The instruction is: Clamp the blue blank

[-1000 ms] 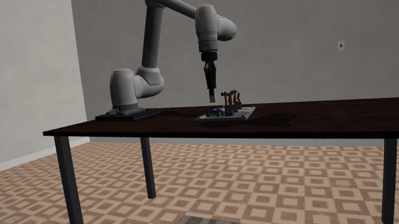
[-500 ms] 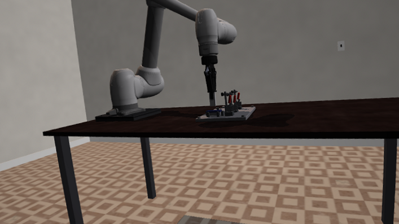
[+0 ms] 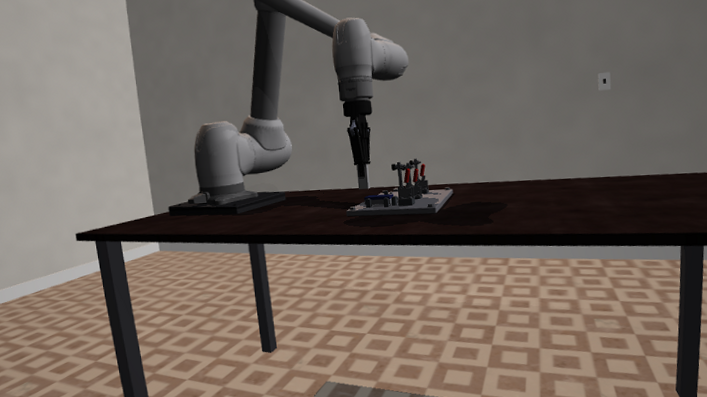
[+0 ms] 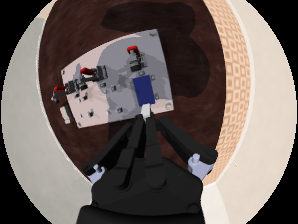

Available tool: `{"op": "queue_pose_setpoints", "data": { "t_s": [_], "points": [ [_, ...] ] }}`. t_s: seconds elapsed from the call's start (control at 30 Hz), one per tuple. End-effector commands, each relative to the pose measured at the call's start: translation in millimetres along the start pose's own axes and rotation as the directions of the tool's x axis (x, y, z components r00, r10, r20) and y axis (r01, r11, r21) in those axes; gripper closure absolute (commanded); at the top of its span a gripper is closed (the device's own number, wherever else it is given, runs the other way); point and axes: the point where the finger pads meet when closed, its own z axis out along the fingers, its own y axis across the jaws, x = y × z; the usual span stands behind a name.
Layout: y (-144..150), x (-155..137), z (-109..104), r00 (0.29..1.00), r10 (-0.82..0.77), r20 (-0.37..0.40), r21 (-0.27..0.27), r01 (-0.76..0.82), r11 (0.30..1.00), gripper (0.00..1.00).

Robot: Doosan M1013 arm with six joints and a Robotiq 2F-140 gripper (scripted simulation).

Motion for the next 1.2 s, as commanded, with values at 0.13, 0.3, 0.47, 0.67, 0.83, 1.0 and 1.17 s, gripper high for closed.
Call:
{"op": "queue_pose_setpoints", "data": {
  "t_s": [0.13,0.3,0.47,0.67,0.83,1.0,1.17],
  "points": [
    [0.1,-23.3,-0.3,1.000,0.000,-0.001,0.000,0.000,1.000,1.00],
    [0.0,-31.0,-0.3,1.000,0.000,-0.001,0.000,0.000,1.000,1.00],
    [0.0,-31.2,1.0,1.000,0.000,-0.001,0.000,0.000,1.000,1.00],
    [0.0,-31.2,10.4,1.000,0.000,-0.001,0.000,0.000,1.000,1.00],
    [0.0,-31.2,27.6,1.000,0.000,-0.001,0.000,0.000,1.000,1.00],
    [0.0,-31.2,34.6,1.000,0.000,-0.001,0.000,0.000,1.000,1.00],
    [0.0,-31.2,34.7,1.000,0.000,-0.001,0.000,0.000,1.000,1.00]
  ]
}}
